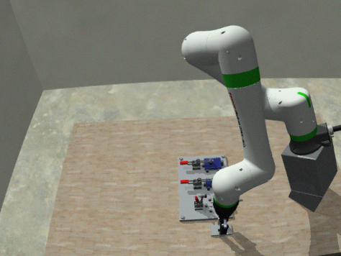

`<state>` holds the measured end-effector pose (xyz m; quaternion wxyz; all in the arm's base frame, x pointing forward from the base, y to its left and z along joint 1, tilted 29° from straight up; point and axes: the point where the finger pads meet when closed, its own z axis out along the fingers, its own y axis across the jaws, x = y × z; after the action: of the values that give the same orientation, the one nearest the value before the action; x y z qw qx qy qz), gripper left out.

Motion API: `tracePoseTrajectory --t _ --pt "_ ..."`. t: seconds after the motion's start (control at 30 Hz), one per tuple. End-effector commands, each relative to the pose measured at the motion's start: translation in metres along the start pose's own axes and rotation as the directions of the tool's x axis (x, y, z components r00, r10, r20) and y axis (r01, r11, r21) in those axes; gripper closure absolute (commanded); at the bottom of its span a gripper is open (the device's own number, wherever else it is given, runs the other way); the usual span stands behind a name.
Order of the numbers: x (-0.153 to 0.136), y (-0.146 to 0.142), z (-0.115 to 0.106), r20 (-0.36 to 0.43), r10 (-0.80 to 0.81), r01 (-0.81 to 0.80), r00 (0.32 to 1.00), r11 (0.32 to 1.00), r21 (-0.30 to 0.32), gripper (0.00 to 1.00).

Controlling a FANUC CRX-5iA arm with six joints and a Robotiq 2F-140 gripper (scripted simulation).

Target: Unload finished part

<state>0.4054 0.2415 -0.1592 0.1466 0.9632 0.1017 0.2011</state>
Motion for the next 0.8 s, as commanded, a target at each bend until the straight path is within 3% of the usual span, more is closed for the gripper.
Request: tracePoseTrajectory --t 0.0,0.2,0.23,0.77 --pt "0.0 -0.0002 -0.0001 0.0 0.0 0.0 1.0 1.0 0.0 1.0" --pt "0.0 -0.0002 -0.0001 0.0 0.0 0.0 1.0 1.0 0.0 1.0" --pt "0.0 -0.0002 -0.0001 0.0 0.0 0.0 1.0 1.0 0.0 0.53" --pt "0.0 -0.0002 -0.0001 0.0 0.0 0.0 1.0 1.0 0.0 0.53"
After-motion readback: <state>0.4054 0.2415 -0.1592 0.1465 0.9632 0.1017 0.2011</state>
